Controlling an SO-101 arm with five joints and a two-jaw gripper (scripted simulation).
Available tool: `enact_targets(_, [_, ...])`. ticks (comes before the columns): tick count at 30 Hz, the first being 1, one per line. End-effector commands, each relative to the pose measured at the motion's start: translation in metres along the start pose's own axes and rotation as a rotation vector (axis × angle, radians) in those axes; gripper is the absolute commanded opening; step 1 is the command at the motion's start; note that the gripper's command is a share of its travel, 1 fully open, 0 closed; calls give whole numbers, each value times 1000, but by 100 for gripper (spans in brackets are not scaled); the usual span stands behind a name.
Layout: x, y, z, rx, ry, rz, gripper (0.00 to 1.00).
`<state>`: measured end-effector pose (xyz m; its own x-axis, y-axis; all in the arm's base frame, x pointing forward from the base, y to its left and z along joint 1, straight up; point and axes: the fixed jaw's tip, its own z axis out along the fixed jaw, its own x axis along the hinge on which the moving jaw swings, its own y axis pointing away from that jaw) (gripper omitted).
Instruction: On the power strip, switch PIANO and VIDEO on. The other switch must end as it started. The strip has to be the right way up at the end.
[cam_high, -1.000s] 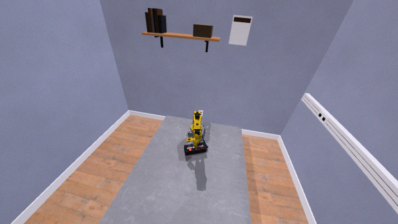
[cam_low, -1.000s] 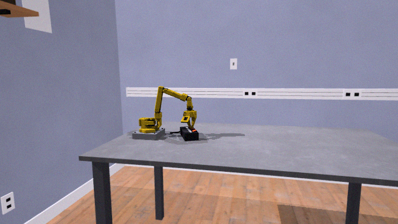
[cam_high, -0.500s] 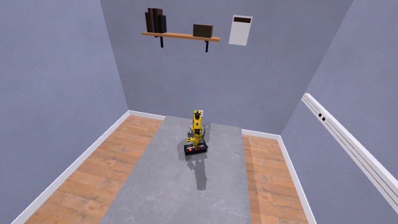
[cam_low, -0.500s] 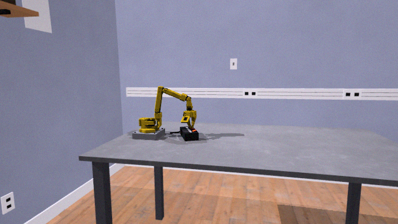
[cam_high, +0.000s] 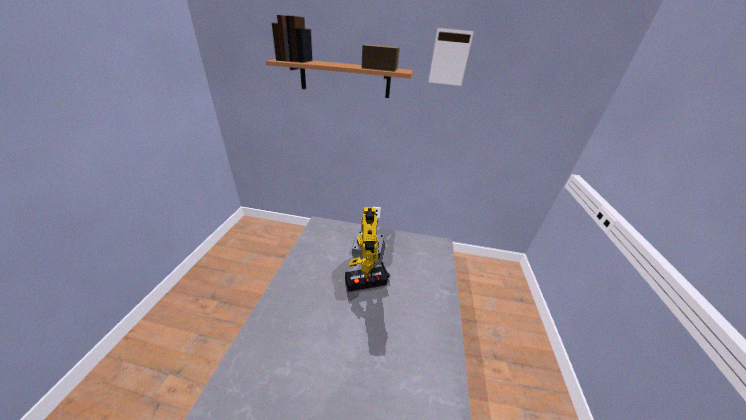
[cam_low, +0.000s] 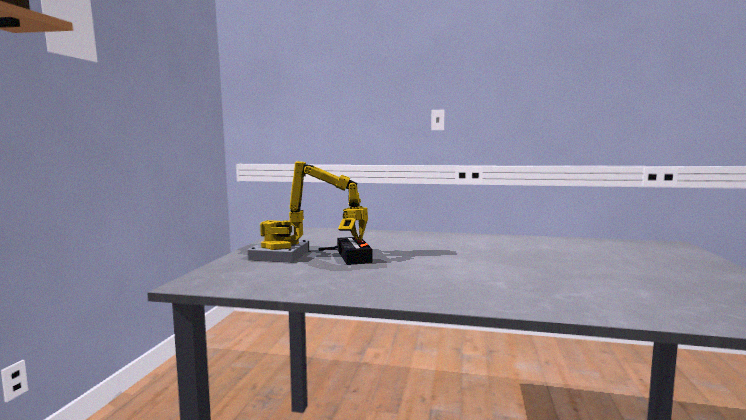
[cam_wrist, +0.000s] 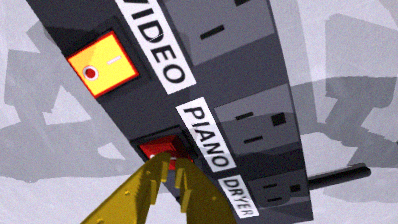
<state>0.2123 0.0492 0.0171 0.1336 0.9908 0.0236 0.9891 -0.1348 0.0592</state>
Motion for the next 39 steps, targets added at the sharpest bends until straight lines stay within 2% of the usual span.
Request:
enact_targets(1, [-4,-11,13,62,-25,-10,0])
enact_targets(39, [-7,-18,23,62,-25,-7,0])
